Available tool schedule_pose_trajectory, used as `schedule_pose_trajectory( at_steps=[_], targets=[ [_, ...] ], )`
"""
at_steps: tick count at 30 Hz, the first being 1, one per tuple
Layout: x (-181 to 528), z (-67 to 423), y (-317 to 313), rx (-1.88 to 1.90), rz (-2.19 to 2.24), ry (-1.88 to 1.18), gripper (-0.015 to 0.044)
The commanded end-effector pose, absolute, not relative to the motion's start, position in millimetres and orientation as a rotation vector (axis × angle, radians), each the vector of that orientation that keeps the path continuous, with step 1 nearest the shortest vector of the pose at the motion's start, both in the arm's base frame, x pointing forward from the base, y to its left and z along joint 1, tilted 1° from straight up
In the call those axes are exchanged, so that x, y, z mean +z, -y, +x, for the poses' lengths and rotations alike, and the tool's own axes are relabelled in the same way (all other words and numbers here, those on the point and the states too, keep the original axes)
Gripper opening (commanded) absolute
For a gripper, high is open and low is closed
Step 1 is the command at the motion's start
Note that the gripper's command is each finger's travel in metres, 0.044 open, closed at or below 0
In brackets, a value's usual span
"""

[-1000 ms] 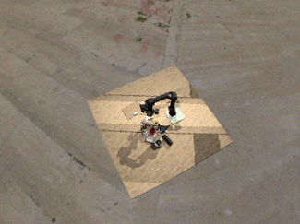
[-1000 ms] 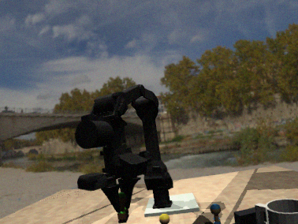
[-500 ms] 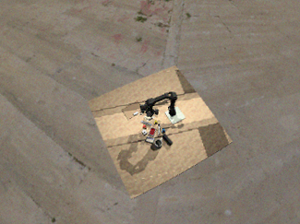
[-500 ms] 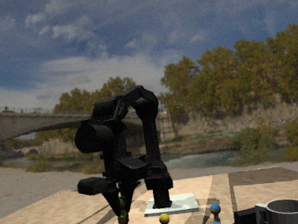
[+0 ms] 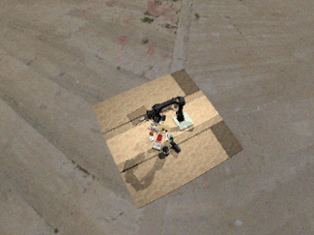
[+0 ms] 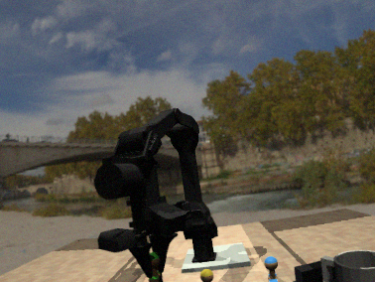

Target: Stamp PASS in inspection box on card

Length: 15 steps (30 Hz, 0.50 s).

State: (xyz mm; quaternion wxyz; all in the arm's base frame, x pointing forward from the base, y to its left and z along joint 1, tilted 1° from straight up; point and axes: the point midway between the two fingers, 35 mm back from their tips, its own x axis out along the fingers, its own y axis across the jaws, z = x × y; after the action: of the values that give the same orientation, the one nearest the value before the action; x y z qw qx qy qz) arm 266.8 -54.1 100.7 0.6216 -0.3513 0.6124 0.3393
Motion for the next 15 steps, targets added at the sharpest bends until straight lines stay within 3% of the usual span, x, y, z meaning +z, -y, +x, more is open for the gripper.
schedule_pose_trajectory(
  at_steps=[1,15],
  targets=[
    [97.1,266.3,54.1,0.785,-0.809,-1.408,0.0],
    [87.8,266.7,54.3,0.784,-0.809,-1.407,0.0]
  ],
)
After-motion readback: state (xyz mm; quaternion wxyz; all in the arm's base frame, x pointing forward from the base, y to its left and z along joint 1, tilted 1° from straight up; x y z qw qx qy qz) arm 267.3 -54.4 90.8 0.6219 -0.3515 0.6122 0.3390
